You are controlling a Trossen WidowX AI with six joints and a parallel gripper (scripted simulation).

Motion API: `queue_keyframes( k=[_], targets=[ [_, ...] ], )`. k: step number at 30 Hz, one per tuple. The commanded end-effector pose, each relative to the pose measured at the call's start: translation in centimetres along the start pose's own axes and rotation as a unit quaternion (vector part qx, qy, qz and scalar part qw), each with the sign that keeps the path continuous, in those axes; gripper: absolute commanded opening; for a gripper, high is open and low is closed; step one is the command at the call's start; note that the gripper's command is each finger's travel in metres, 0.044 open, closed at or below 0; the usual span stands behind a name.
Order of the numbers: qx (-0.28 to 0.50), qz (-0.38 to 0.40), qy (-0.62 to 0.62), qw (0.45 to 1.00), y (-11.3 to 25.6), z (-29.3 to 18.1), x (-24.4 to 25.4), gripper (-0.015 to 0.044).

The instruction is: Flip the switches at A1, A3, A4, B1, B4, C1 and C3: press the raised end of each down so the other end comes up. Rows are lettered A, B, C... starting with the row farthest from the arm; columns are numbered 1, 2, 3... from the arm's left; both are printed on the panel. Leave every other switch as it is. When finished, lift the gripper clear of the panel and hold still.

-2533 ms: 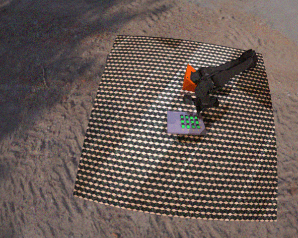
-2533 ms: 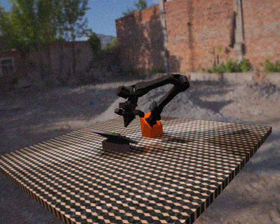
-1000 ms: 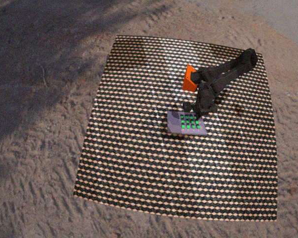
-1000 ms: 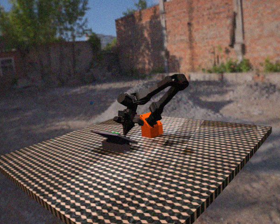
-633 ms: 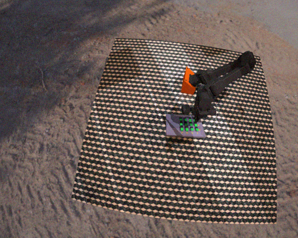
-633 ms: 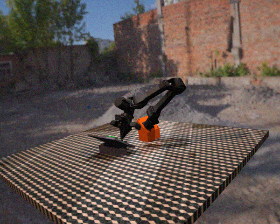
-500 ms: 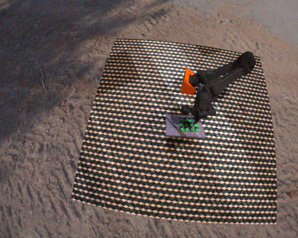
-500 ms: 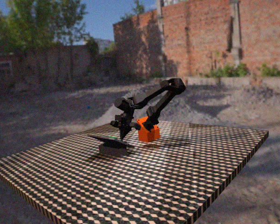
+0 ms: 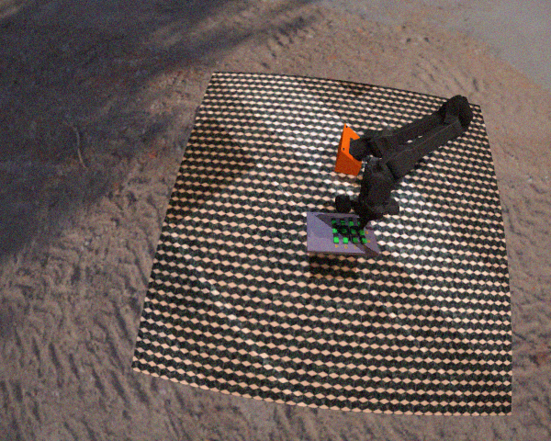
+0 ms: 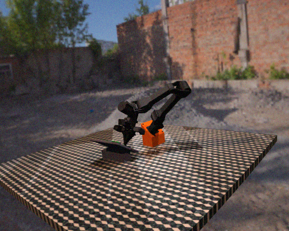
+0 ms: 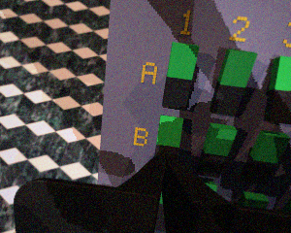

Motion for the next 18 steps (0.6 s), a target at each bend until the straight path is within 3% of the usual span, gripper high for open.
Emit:
queue_keyframes(
  k=[1, 18],
  targets=[
    [0.001, -0.002, -0.004, 1.000, -0.11, -0.09, -0.11, 0.0000],
    [0.001, -0.002, -0.004, 1.000, -0.34, -0.09, -0.11, 0.0000]
  ],
)
Point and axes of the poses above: the point midway between the two fingers, 35 mm back from their tips, its own y axis back along the fingers, its own x axis across the jaws, z = x × y, the point moved 2 cm from there along y, back along the fingers, and after that the axes turned 3 degrees about y, right-handed, at the moved point
